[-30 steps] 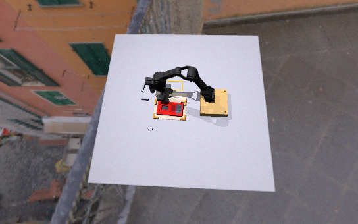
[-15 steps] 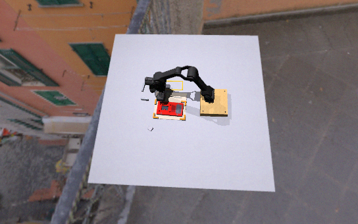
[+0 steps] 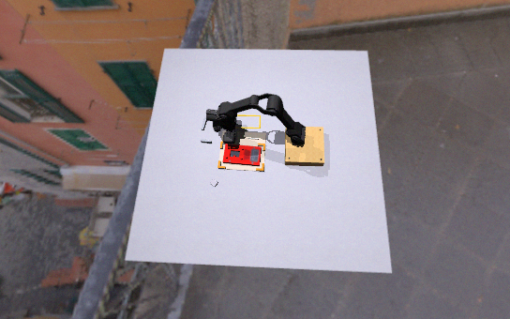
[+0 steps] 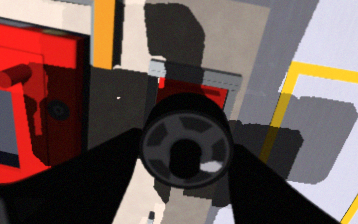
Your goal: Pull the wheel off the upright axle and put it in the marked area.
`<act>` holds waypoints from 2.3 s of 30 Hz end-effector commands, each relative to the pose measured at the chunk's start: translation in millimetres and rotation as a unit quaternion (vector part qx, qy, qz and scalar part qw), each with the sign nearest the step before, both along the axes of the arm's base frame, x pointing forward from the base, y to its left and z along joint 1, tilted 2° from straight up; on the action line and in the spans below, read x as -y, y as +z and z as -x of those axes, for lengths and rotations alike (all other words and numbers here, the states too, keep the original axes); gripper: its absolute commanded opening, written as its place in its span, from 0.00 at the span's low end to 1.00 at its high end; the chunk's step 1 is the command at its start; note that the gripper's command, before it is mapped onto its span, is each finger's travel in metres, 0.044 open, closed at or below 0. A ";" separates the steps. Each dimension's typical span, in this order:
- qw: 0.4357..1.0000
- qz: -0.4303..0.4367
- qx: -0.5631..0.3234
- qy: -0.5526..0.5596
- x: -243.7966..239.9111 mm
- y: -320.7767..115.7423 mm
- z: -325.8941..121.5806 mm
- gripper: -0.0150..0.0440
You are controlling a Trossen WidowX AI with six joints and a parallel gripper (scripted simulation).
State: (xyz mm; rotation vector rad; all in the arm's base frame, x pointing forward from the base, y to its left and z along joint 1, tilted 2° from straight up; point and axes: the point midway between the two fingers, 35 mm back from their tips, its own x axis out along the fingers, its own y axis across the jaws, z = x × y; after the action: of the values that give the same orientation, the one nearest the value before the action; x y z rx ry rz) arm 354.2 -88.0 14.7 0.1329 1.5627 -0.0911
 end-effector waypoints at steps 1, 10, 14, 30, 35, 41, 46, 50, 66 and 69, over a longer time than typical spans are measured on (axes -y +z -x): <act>1.000 0.000 0.001 0.000 0.2 2.1 -0.2 0.25; 1.000 0.000 0.002 0.001 0.3 5.1 -0.3 0.25; 1.000 0.000 0.002 0.001 0.4 6.4 -0.4 0.25; 1.000 0.000 0.003 0.001 0.6 11.7 -0.4 0.25; 1.000 0.000 0.003 0.001 0.6 13.4 -0.4 0.25; 1.000 0.000 0.004 0.001 0.7 15.3 -0.4 0.25; 1.000 0.000 0.004 0.002 0.7 17.0 -0.4 0.25; 1.000 0.000 0.004 0.002 0.8 18.3 -0.4 0.25; 1.000 0.000 0.005 0.002 0.9 23.6 -0.2 0.25; 1.000 0.000 0.006 0.002 0.9 24.6 -0.2 0.25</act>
State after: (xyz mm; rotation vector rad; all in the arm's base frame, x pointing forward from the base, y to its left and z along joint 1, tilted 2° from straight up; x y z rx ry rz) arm 353.4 -88.4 33.7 0.1341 1.5626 -0.0901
